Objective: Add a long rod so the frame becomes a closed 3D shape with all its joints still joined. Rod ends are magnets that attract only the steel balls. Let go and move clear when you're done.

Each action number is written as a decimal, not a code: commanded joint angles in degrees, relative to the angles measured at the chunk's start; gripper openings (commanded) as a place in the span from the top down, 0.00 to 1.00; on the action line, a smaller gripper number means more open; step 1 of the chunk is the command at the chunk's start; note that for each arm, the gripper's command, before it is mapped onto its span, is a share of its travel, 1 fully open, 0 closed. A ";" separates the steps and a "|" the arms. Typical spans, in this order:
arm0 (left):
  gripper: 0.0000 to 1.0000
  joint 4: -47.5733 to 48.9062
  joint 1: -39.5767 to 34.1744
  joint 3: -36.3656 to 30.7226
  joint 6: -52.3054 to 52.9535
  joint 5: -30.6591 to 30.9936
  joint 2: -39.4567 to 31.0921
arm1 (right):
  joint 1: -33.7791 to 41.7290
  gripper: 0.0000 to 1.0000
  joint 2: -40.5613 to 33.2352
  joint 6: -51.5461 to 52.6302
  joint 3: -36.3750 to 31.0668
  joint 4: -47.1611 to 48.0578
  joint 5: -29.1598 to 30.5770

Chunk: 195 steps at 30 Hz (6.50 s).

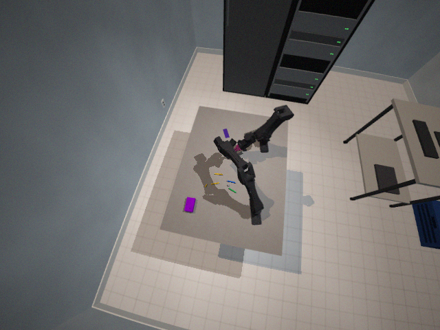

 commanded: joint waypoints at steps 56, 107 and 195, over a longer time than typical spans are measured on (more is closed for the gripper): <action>0.36 -11.75 -1.88 14.69 -2.35 -0.30 1.84 | -0.18 0.89 -0.02 -0.09 0.31 2.73 -0.38; 0.00 29.53 -9.93 -18.31 -60.39 -13.08 -17.86 | -20.68 0.85 -10.26 12.65 45.45 -24.63 -2.56; 0.00 68.96 60.70 -58.42 -73.21 -21.33 -72.14 | -23.15 0.85 -3.99 13.77 53.42 -23.21 -3.42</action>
